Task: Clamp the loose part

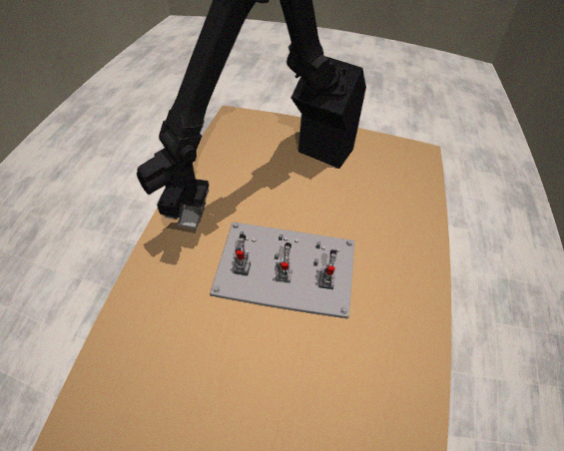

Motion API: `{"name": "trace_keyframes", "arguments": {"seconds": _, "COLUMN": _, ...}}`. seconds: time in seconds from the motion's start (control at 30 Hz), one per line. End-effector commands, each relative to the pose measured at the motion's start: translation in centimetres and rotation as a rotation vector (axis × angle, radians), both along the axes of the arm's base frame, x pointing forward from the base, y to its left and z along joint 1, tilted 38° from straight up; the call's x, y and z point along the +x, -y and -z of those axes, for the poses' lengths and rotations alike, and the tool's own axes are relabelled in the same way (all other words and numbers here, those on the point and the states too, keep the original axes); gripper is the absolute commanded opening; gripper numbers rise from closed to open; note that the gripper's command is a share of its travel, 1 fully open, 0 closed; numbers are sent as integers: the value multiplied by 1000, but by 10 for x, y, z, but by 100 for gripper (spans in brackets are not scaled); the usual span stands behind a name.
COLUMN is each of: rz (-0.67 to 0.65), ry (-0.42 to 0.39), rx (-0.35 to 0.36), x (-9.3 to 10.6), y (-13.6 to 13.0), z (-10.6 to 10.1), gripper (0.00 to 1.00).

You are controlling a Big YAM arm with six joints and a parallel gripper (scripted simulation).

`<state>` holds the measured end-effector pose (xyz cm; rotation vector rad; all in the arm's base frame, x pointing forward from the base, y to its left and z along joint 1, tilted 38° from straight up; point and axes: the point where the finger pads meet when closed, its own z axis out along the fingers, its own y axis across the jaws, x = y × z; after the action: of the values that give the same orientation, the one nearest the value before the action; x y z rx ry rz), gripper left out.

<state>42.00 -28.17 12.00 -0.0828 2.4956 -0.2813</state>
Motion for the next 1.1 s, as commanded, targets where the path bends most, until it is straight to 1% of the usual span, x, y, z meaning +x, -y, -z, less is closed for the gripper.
{"name": "trace_keyframes", "arguments": {"seconds": 0.0, "rz": 6, "ry": -5, "rx": -2, "x": -5, "y": 7, "z": 10, "gripper": 0}}
{"name": "trace_keyframes", "arguments": {"seconds": 1.07, "rz": 4, "ry": 0, "rx": -4, "x": -5, "y": 6, "z": 10, "gripper": 0}}
